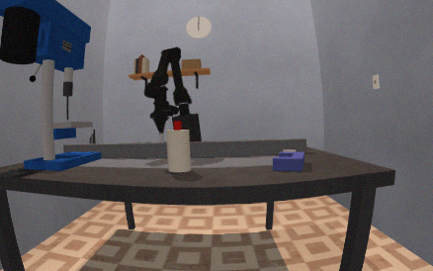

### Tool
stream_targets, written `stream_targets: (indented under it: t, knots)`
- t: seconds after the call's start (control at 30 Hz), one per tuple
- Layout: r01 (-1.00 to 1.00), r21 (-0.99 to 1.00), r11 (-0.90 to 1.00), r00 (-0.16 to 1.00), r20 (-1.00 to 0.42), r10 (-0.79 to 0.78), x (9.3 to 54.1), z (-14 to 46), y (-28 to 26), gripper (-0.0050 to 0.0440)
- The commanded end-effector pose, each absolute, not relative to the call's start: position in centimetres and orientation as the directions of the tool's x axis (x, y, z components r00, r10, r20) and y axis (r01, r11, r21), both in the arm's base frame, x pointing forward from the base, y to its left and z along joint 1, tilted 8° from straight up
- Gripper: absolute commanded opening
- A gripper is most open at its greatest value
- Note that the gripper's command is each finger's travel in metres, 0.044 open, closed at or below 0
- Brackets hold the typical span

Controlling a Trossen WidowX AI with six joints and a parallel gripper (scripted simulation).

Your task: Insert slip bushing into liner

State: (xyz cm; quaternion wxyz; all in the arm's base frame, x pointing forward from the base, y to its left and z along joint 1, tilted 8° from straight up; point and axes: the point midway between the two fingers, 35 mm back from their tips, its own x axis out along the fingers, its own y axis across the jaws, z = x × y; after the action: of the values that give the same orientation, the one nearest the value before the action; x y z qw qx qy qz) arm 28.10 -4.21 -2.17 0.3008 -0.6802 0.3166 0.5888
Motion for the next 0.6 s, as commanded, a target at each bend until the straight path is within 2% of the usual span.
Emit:
stream_targets:
  t: [0.0, 0.37, 0.57]
  knots:
    - [-0.858, -0.079, -0.507, 0.139, -0.987, -0.081, 28.81, -1.29, -4.31, -0.0050]
    - [-0.979, -0.125, -0.161, 0.139, -0.987, -0.081, 28.82, -1.29, -4.30, -0.0050]
    - [-0.984, -0.109, -0.140, 0.122, -0.989, -0.082, 29.20, -1.83, -4.15, -0.0050]
